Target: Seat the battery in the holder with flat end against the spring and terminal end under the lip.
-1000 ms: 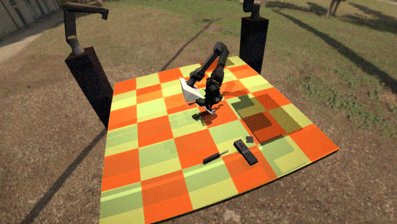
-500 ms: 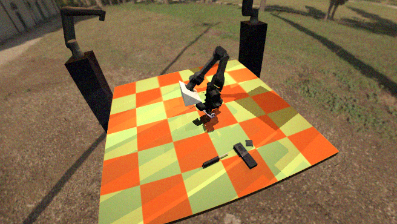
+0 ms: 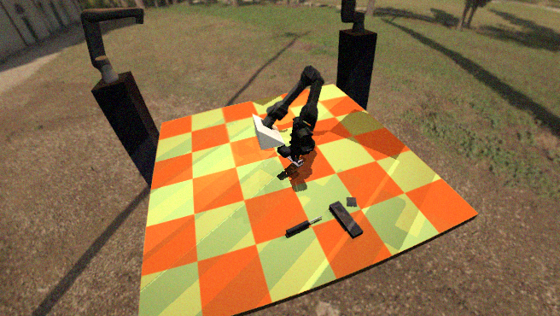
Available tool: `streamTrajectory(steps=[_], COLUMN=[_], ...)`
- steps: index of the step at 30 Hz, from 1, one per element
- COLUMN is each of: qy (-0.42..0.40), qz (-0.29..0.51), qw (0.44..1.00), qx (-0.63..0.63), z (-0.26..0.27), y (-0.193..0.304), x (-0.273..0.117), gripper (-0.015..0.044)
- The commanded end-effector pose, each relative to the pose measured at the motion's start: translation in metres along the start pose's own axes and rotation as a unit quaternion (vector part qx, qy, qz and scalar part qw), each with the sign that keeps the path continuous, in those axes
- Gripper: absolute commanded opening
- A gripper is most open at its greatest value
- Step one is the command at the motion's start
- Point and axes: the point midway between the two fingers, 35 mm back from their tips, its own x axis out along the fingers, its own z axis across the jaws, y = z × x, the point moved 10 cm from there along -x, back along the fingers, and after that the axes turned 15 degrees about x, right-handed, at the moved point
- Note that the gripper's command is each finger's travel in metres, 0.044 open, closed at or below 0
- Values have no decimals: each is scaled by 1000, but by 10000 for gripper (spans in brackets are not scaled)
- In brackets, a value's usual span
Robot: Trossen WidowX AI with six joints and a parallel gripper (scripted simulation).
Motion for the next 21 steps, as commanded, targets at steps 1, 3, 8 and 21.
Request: streamTrajectory(steps=[1, 3, 8, 21], qy=[0, 0, 0, 0], qz=[0, 0, -1, 0], qw=[1000, 1000, 1000, 1000], qx=[2, 2, 1, 0], z=[0, 0, 0, -2], y=[-1, -1, -1, -1], x=[0, 0, 0, -15], gripper=[64, 64, 90, 165])
